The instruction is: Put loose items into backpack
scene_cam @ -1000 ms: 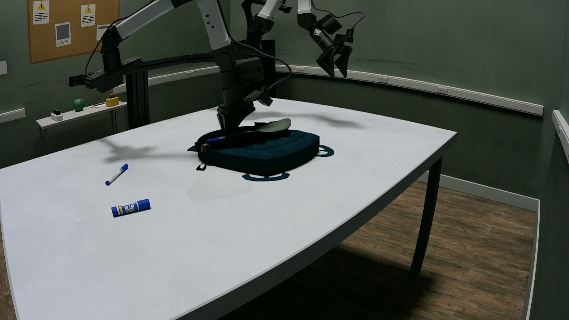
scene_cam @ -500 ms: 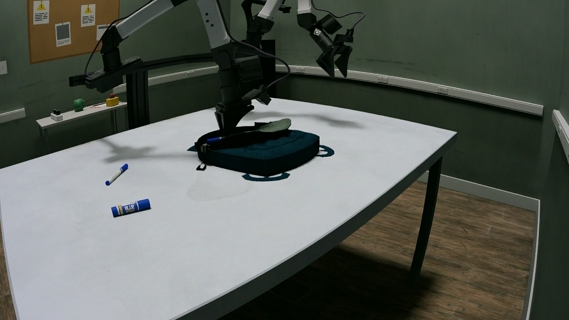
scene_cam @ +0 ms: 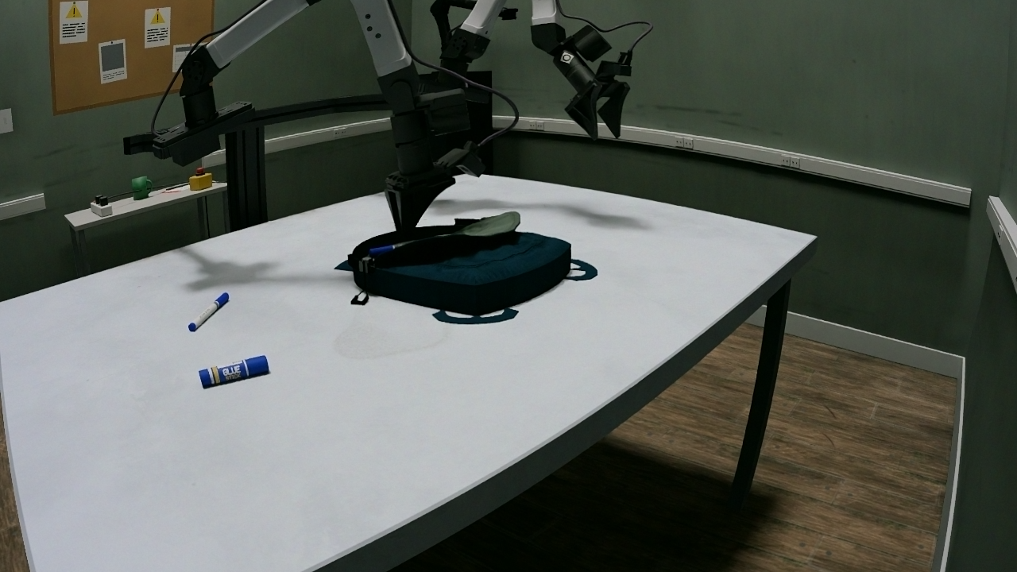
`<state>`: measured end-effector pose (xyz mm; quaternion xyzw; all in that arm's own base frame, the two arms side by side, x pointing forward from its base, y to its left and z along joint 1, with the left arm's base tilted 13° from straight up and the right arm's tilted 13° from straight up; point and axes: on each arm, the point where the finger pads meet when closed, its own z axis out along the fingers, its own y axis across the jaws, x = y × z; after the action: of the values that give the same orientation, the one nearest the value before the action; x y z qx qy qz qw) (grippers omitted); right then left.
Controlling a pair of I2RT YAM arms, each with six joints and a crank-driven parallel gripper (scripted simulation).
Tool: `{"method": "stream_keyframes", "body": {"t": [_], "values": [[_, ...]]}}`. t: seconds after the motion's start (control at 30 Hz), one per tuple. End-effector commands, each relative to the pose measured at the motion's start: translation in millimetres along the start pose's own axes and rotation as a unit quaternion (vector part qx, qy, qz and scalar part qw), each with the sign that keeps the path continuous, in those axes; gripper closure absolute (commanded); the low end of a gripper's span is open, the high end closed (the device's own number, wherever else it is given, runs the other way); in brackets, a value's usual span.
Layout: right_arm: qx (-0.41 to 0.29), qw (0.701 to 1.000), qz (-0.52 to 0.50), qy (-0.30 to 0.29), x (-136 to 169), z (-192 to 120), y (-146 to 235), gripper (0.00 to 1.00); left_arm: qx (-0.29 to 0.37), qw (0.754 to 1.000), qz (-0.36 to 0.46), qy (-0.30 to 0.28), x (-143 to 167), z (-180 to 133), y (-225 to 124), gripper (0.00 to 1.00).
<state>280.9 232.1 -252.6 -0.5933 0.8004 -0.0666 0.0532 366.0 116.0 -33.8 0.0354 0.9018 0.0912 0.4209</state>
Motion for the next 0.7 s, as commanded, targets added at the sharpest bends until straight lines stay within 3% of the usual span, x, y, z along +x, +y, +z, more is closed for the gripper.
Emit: {"method": "stream_keyframes", "body": {"t": [0.0,0.03,0.07,0.53,0.57,0.67], "values": [[0.013,1.0,0.003,-0.023,-22.6,-19.9,-8.4,0.71,0.0,1.0,0.002,-0.007,-5.6,-0.1,-0.3,0.1],[0.014,1.0,0.005,-0.025,-23.2,-19.9,-10.5,0.71,0.0,1.0,0.002,-0.007,-5.6,-0.1,-0.3,0.1],[0.006,1.0,0.0,-0.012,-10.8,-8.2,-3.6,0.25,0.0,1.0,0.002,-0.007,-5.6,-0.1,-0.3,0.1],[0.005,1.0,0.0,-0.011,-11.7,-8.0,-4.3,0.25,0.0,1.0,0.002,-0.007,-5.6,-0.1,-0.3,0.1],[0.014,1.0,0.004,-0.025,-24.5,-23.3,-11.1,0.25,0.0,1.0,0.002,-0.007,-5.6,-0.1,-0.3,0.1],[0.008,1.0,-0.001,-0.013,-13.9,-31.1,-3.4,0.25,0.0,1.0,0.002,-0.007,-5.6,-0.1,-0.3,0.1]]}}
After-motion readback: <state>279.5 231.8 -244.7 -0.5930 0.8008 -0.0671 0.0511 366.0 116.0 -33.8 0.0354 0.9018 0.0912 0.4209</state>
